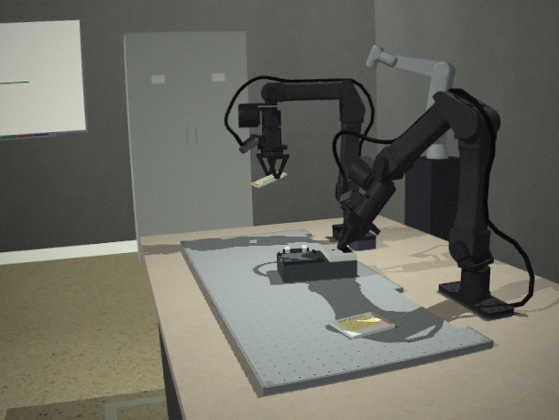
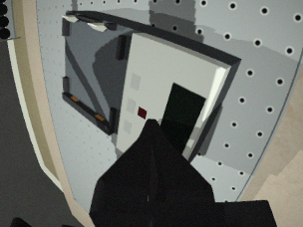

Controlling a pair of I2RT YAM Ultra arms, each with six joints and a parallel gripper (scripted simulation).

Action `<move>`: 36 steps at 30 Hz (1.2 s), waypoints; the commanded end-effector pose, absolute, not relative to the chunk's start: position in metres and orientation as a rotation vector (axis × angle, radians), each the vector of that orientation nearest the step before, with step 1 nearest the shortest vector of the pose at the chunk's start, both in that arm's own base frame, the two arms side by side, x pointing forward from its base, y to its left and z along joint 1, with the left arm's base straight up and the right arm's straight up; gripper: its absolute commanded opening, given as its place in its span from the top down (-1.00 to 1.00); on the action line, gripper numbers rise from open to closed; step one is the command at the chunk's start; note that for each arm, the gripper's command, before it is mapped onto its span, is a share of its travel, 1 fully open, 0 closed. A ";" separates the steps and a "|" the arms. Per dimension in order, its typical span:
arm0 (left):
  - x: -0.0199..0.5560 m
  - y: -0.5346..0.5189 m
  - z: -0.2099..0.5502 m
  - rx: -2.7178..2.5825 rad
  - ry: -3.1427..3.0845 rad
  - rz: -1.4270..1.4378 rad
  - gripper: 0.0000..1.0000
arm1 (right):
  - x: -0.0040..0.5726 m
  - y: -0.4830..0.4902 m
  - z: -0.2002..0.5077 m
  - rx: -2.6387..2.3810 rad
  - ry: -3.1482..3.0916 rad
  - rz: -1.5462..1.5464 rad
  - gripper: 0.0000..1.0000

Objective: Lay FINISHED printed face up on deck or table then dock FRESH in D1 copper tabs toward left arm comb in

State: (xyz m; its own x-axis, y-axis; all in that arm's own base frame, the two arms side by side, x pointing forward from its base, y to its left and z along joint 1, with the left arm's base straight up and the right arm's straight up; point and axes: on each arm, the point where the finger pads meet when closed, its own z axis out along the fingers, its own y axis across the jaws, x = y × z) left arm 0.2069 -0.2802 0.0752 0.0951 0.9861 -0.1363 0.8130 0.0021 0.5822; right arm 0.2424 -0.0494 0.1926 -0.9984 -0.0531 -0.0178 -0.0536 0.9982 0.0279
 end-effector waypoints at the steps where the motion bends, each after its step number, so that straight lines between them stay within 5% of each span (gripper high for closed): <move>1: 0.174 -0.259 0.032 2.040 1.829 0.372 1.00 | 0.243 -0.050 0.209 -0.082 3.126 0.031 1.00; 36: 0.170 -0.252 0.024 2.040 1.829 0.372 1.00 | 0.243 -0.050 0.209 -0.082 3.126 0.031 1.00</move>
